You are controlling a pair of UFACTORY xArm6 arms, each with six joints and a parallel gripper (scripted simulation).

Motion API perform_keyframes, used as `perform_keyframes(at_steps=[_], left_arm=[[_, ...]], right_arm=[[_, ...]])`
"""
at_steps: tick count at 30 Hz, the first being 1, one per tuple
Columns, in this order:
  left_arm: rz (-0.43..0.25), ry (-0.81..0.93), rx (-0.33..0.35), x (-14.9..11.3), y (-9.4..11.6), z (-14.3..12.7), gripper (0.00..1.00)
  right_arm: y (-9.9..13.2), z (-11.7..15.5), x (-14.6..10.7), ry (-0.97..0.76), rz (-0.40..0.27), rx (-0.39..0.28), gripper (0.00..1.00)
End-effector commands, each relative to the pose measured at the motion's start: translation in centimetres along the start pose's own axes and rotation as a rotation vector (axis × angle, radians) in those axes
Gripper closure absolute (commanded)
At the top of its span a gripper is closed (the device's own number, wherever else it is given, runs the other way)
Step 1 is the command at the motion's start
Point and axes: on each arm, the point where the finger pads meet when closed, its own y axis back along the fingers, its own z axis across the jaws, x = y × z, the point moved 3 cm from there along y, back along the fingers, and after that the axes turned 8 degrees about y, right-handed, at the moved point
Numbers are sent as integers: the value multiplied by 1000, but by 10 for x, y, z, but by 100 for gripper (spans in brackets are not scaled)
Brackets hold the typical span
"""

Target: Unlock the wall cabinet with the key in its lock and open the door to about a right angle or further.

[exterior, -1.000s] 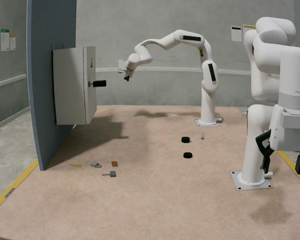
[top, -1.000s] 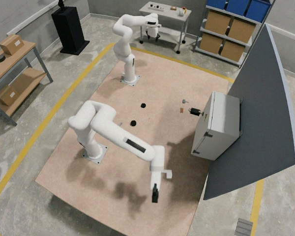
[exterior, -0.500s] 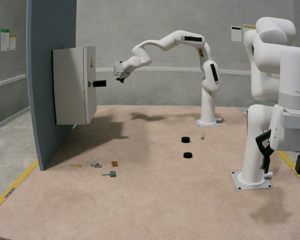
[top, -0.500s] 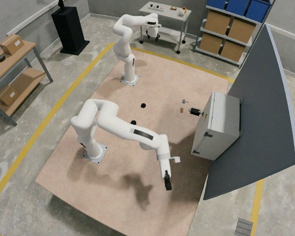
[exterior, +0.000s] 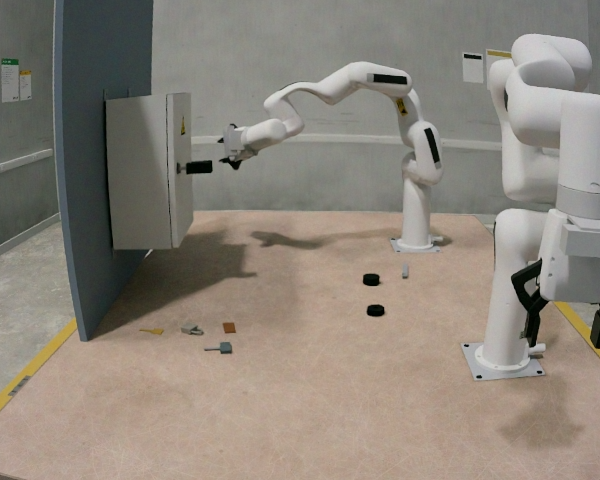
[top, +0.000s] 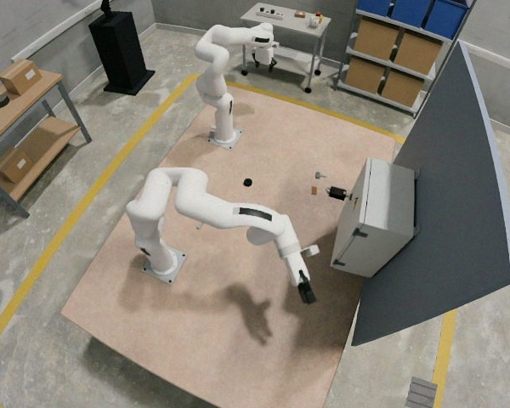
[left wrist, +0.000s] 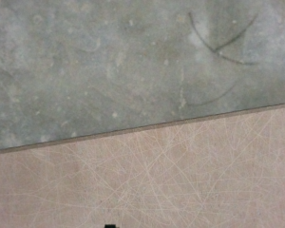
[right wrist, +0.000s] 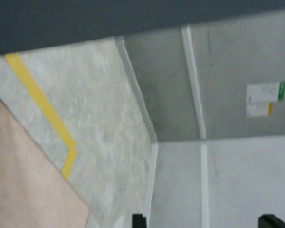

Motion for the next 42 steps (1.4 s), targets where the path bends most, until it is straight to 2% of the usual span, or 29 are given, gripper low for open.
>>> perform_keyframes(at_steps=[1, 8, 12, 25, 29, 42], left_arm=[[3, 0, 0, 0, 1, 0, 0], [3, 0, 0, 0, 1, 0, 0], [3, 0, 0, 0, 1, 0, 0], [3, 0, 0, 0, 1, 0, 0], [3, 0, 0, 0, 1, 0, 0], [3, 0, 0, 0, 1, 0, 0]], right_arm=[[22, -2, 29, 24, 75, -37, 34], [56, -9, 66, 57, 178, -83, 34], [63, -10, 73, 65, 200, -93, 34], [135, -26, 132, 117, 392, -173, 34], [143, -28, 138, 124, 414, -183, 34], [223, -49, 182, 167, 605, -257, 34]])
